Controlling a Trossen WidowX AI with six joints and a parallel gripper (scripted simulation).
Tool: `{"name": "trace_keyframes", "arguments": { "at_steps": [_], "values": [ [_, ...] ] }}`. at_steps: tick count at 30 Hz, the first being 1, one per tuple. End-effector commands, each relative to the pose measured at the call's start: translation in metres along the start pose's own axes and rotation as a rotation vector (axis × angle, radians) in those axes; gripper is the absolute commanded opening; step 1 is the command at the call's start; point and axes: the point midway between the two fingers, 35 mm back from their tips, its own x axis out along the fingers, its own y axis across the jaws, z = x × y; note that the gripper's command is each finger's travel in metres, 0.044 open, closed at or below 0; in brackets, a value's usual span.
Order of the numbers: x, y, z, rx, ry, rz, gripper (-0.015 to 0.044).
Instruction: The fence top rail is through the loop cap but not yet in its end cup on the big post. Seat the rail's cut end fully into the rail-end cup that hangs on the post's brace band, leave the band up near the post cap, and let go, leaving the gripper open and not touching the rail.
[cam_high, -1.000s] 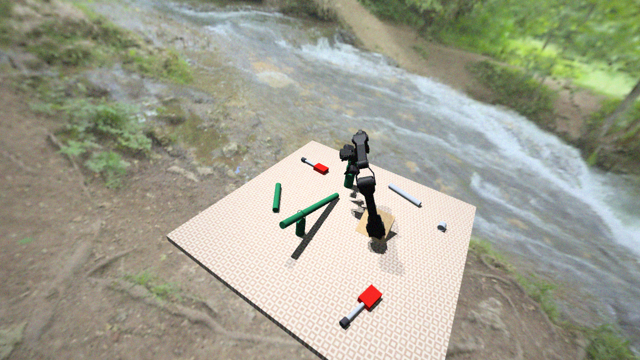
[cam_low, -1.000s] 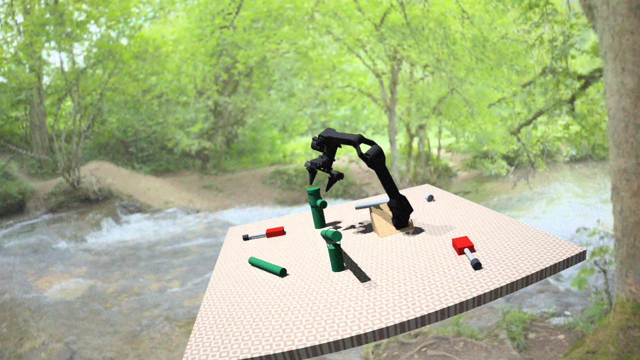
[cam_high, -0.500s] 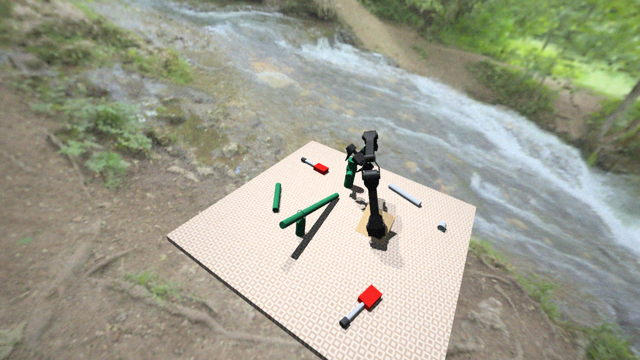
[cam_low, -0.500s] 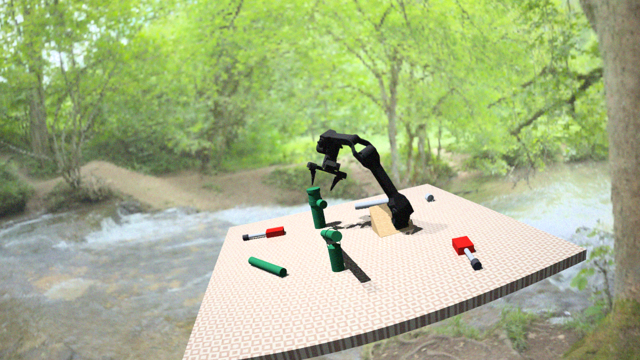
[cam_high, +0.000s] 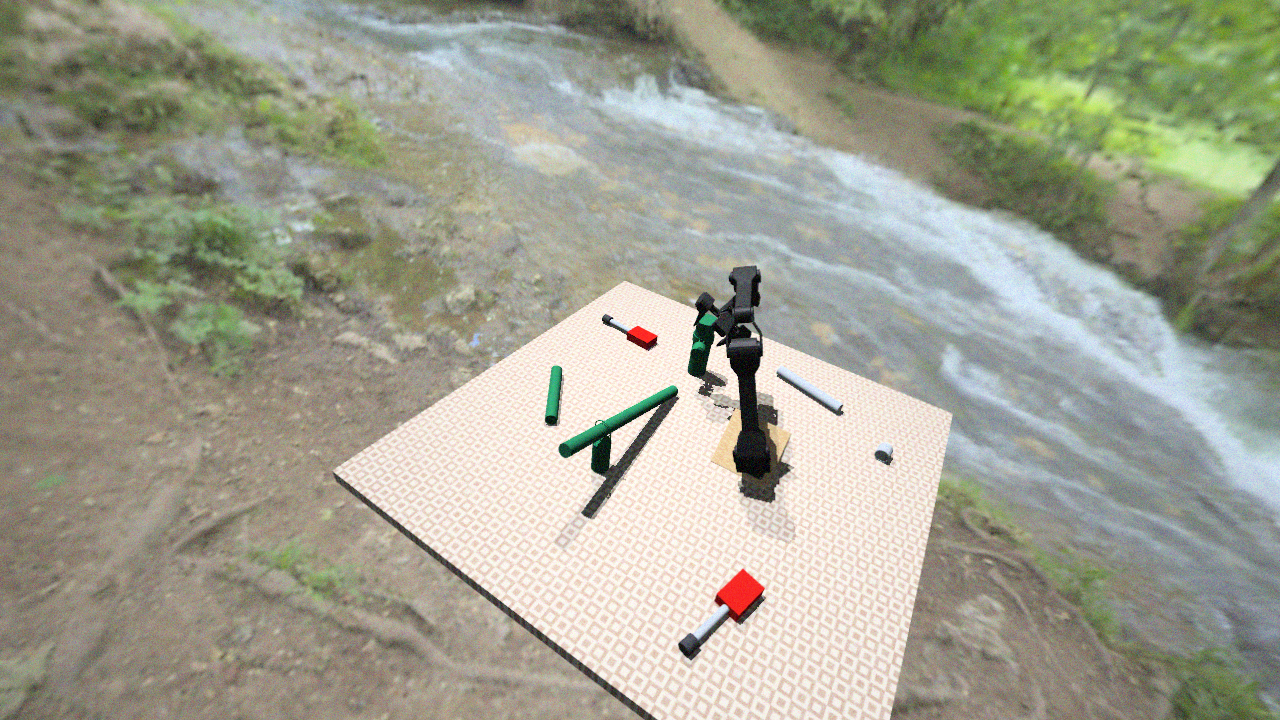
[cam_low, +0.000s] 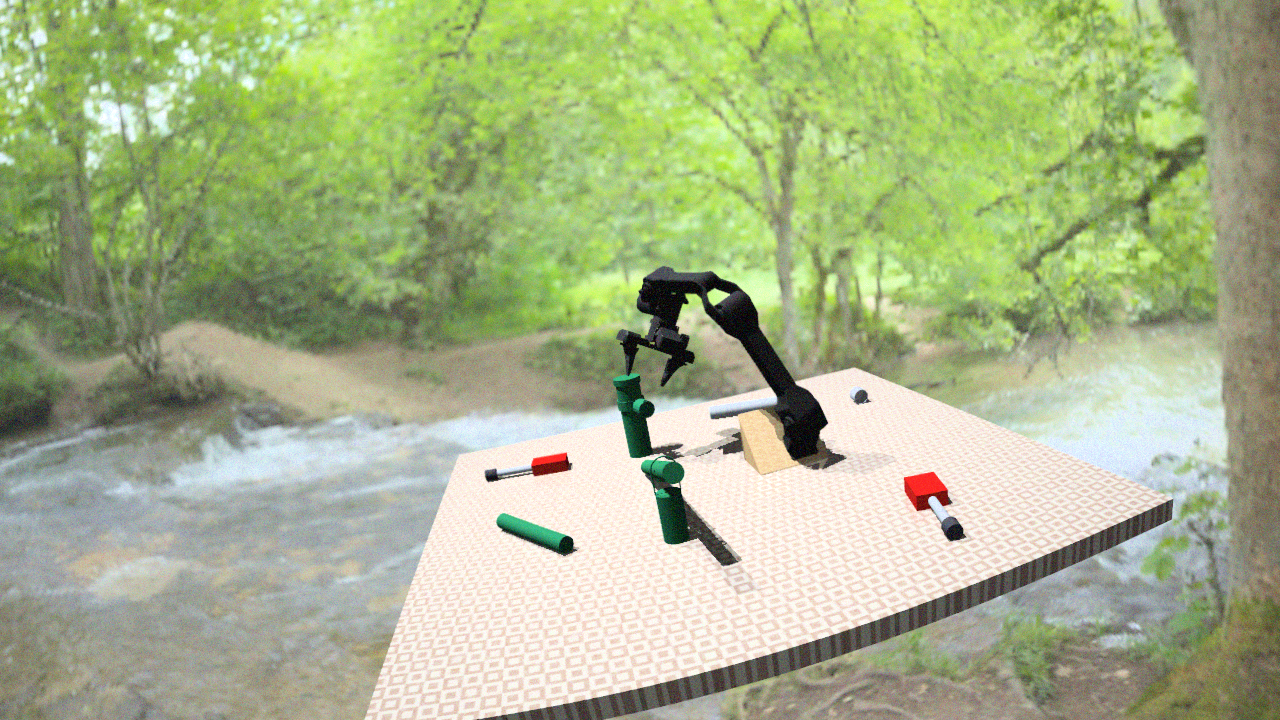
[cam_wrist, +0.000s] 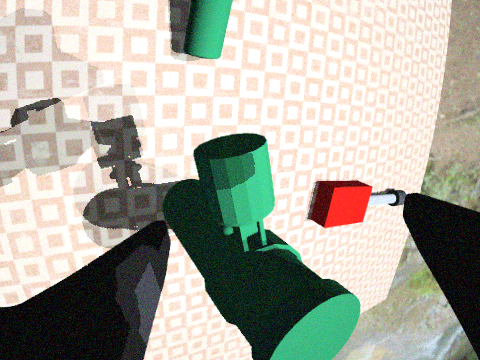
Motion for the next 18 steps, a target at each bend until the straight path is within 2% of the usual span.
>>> {"name": "trace_keyframes", "arguments": {
  "at_steps": [1,18],
  "values": [
    [0.021,0.012,0.002,0.01,-0.012,0.002,0.044],
    [0.047,0.016,0.002,0.009,-0.011,0.002,0.044]
  ]
}}
